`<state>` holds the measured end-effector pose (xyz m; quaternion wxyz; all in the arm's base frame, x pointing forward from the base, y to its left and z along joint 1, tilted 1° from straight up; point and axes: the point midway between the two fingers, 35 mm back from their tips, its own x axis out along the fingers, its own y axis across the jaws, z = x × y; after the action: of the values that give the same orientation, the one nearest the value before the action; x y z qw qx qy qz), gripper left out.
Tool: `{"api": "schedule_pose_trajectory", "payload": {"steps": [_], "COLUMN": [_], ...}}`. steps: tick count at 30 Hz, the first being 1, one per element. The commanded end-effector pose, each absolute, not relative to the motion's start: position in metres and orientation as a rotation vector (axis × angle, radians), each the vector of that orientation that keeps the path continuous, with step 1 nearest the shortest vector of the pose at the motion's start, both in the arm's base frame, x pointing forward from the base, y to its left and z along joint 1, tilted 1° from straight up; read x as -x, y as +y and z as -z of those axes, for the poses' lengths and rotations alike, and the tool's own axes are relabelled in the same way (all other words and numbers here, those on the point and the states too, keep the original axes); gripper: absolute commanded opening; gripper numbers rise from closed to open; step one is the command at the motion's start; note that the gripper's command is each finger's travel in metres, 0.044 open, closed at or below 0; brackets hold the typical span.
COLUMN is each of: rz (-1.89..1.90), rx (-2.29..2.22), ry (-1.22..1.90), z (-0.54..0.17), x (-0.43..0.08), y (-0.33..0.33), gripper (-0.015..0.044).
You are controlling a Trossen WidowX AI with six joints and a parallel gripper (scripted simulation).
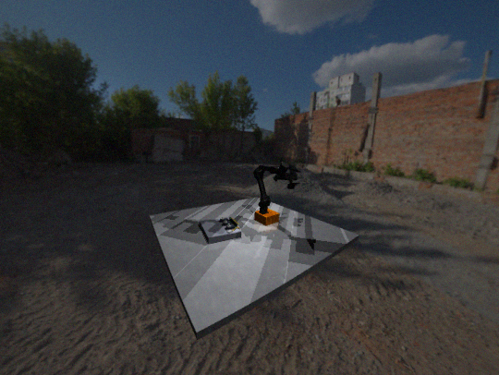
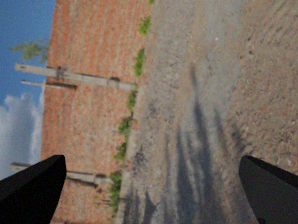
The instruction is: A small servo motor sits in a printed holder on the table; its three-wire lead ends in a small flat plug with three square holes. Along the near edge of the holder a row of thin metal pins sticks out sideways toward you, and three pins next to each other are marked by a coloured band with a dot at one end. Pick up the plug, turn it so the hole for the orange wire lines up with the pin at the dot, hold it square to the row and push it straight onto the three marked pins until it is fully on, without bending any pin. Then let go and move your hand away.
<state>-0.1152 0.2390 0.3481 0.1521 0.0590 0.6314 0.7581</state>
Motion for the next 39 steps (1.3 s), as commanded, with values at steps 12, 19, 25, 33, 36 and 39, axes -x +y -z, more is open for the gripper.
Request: {"api": "schedule_pose_trajectory", "payload": {"steps": [12, 19, 25, 33, 36, 39], "rz": [-2.127, -2.058, -1.965, -1.822, -1.762, -1.702], "rx": [-0.223, -0.281, -0.328, -0.366, -0.376, -0.379], "ry": [1.676, 1.498, 1.32, 1.093, 1.017, 0.938], "z": [-0.342, -0.335, -0.329, -0.323, -0.322, -0.32], "x": [0.096, 0.068, 0.034, -0.016, -0.035, -0.054], "y": [0.253, 0.269, 0.281, 0.291, 0.292, 0.292], "gripper": [0.0115, 0.0115, 0.0115, 0.0115, 0.0115, 0.0115]}}
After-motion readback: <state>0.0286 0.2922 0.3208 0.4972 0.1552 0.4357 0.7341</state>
